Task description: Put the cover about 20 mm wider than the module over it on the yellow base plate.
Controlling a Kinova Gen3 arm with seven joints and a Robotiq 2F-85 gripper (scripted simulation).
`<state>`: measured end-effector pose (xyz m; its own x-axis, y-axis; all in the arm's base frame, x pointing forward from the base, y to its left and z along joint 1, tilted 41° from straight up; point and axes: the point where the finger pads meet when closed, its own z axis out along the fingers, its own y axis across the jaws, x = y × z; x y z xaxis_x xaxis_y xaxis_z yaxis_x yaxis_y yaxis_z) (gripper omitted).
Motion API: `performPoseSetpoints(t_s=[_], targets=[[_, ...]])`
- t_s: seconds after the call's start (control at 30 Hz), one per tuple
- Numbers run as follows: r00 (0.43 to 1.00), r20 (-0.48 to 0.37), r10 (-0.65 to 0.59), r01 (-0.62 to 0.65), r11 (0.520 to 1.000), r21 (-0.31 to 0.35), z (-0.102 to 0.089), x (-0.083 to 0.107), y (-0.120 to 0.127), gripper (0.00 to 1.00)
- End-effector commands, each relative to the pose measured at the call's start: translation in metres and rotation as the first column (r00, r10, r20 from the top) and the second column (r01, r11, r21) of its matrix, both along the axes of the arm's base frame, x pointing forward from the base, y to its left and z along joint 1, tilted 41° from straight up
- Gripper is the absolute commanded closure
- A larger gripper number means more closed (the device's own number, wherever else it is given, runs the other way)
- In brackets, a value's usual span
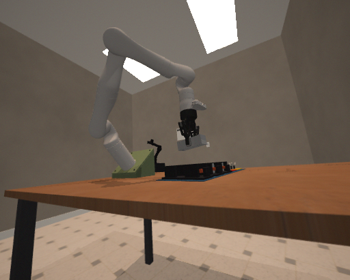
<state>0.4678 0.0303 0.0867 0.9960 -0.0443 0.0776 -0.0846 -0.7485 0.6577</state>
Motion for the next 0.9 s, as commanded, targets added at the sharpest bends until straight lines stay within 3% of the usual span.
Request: performPoseSetpoints(t_s=[0.0, 0.23, 0.47, 0.8, 0.87], targets=[[1.0, 0.001, 0.002, -0.002, 1.0, 0.001, -0.011, 0.002, 0.012, 1.0], [1.0, 0.001, 0.002, -0.002, 1.0, 0.001, -0.042, 0.005, 0.04, 1.0], [1.0, 0.001, 0.002, -0.002, 1.0, 0.001, -0.042, 0.005, 0.04, 1.0], [1.0, 0.001, 0.002, -0.002, 1.0, 0.001, -0.086, 0.009, 0.079, 1.0], [1.0, 0.001, 0.002, -0.002, 1.0, 0.001, -0.086, 0.009, 0.079, 1.0]])
